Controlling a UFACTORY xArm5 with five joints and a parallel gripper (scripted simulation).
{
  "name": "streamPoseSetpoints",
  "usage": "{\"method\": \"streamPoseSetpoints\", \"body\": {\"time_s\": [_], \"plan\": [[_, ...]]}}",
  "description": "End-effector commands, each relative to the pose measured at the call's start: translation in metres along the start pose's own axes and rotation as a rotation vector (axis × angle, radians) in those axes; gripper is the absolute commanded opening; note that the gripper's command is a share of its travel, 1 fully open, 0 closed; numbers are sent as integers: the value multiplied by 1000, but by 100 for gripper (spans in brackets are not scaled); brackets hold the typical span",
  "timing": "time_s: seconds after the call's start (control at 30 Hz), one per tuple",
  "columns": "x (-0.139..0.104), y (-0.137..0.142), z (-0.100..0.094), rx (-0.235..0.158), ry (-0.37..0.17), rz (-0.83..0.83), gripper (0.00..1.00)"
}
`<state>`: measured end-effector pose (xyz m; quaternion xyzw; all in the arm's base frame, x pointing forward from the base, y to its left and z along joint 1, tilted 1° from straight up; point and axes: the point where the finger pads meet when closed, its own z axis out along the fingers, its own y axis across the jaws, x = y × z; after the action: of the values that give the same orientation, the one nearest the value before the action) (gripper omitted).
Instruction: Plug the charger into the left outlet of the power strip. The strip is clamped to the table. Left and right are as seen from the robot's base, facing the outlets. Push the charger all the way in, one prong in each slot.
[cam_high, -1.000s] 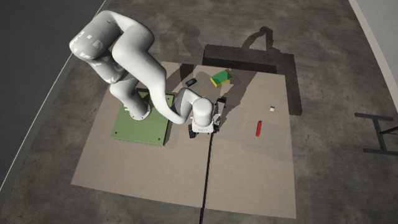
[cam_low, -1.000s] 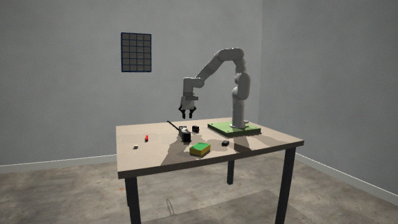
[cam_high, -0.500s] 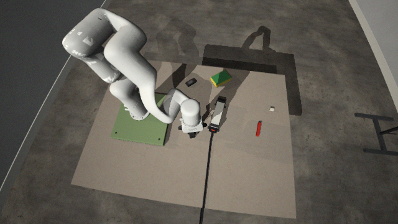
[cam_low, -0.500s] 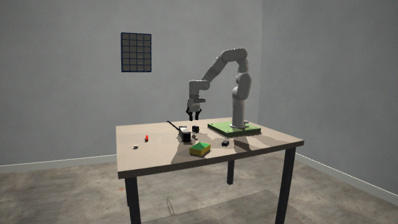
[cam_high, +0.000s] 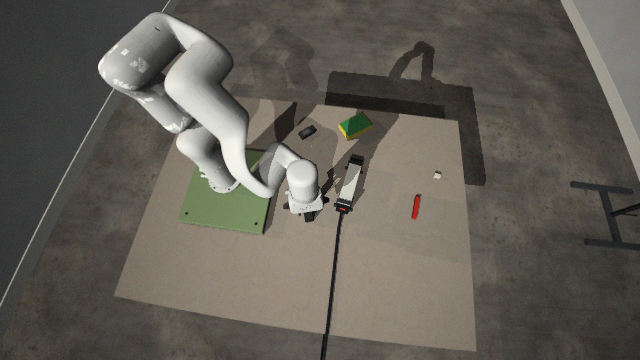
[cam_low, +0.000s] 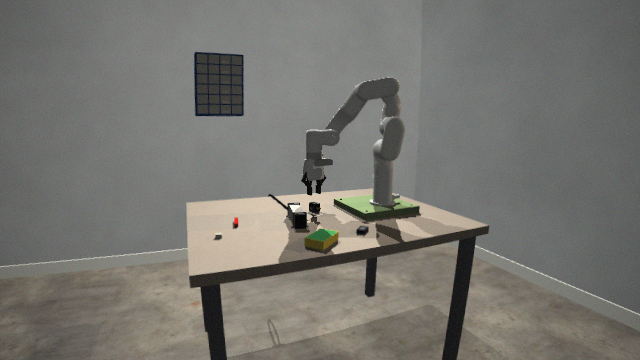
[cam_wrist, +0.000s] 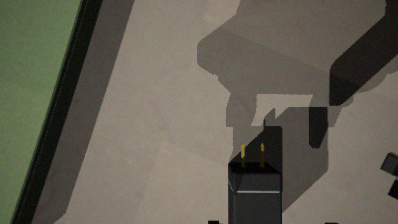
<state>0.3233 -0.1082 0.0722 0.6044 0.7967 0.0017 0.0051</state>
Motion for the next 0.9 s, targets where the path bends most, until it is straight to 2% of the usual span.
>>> {"method": "streamPoseSetpoints", "body": {"time_s": [0.0, 0.37, 0.87], "plan": [[-1, 1, -1, -3, -2, 0, 53], [-1, 1, 4, -3, -2, 0, 53], [-1, 1, 27, -3, -2, 0, 53]]}}
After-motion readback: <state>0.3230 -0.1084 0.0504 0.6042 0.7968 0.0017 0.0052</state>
